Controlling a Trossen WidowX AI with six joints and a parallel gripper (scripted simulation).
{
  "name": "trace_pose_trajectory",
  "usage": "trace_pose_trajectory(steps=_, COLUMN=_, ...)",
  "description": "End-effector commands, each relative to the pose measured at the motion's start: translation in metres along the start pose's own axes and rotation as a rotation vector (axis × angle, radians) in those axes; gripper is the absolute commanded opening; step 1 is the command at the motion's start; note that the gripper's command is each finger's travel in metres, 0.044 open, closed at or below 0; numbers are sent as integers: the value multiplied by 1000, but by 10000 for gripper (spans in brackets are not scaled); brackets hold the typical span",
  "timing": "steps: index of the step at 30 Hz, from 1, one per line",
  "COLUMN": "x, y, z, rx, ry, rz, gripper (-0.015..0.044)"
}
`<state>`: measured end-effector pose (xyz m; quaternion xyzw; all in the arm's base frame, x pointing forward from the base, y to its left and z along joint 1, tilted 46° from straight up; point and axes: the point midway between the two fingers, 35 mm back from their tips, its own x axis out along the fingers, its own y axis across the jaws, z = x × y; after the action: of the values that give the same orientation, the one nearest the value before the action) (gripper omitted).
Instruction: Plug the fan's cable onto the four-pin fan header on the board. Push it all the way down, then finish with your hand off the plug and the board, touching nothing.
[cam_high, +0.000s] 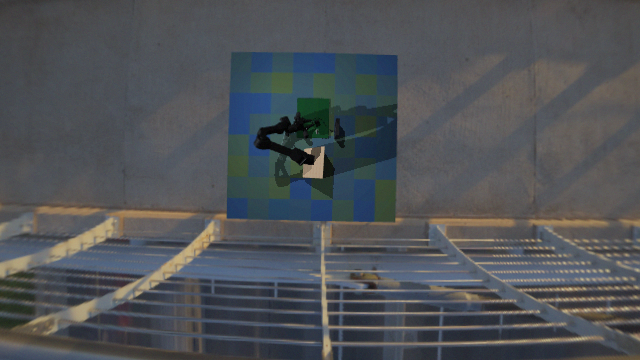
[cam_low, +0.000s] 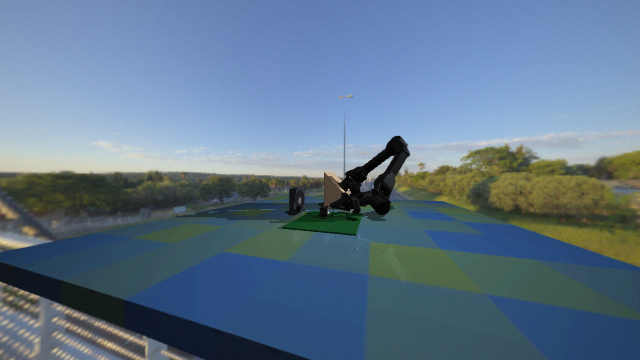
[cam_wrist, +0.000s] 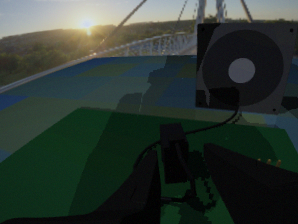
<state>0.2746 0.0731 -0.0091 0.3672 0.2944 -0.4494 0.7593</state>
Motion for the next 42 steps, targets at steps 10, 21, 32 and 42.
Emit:
trace_pose_trajectory(steps=10, x=-41, y=4, z=16, rx=11, ry=1, rz=10, gripper=140)
trace_pose_trajectory(steps=21, x=-72, y=-1, z=32, rx=11, ry=0, rz=11, gripper=140)
trace_pose_trajectory(steps=32, x=-60, y=-11, z=35, rx=-78, ry=99, rz=-123, gripper=376)
trace_pose_trajectory(steps=42, x=-48, y=-23, z=37, rx=-173, ry=269, rz=-264, gripper=440)
